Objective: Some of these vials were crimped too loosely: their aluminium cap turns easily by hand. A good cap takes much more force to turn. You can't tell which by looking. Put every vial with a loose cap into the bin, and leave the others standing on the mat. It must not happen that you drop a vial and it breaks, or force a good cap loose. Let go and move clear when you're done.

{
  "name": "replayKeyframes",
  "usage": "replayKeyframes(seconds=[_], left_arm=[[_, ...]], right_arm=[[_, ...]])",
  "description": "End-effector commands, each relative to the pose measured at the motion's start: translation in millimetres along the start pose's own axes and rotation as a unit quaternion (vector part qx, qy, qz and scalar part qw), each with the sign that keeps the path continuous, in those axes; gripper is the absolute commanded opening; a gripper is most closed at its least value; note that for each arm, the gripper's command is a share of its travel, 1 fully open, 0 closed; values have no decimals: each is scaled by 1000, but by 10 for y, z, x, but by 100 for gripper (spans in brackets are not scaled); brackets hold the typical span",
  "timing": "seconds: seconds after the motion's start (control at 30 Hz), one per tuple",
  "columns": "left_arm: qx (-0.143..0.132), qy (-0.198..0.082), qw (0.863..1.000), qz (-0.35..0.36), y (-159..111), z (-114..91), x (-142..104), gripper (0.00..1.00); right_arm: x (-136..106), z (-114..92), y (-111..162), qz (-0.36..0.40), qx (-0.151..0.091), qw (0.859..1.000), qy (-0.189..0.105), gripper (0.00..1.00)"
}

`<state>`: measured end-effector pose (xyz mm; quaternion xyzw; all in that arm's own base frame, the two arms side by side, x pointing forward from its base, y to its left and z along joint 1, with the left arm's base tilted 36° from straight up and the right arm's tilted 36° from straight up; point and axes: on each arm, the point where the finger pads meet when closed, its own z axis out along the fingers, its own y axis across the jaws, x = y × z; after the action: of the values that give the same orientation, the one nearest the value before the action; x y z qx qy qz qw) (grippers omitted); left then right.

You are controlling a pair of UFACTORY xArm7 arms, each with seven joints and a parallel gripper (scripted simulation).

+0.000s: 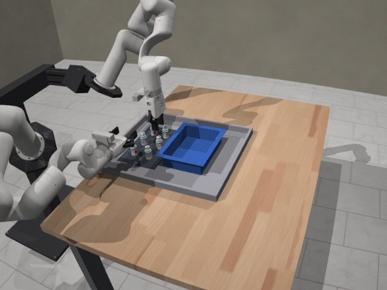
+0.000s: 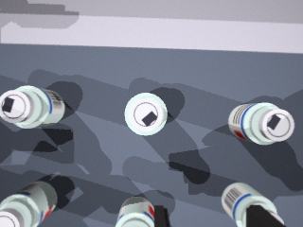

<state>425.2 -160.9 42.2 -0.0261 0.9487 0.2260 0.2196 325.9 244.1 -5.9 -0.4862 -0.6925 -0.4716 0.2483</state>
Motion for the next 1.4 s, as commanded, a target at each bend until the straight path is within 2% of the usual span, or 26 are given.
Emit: replayKeyframes(seconds=[0.0, 1.23, 1.37], left_arm=[[2, -1, 1000, 0, -13, -15, -16, 50], [2, -1, 1000, 0, -20, -9, -17, 50], [2, -1, 1000, 0, 208, -8, -36, 50]], right_arm=[[21, 4, -2, -1, 1, 1000, 1, 100], [21, 7, -5, -1, 1, 1000, 1, 100], [20, 229, 9, -1, 1, 1000, 1, 100]])
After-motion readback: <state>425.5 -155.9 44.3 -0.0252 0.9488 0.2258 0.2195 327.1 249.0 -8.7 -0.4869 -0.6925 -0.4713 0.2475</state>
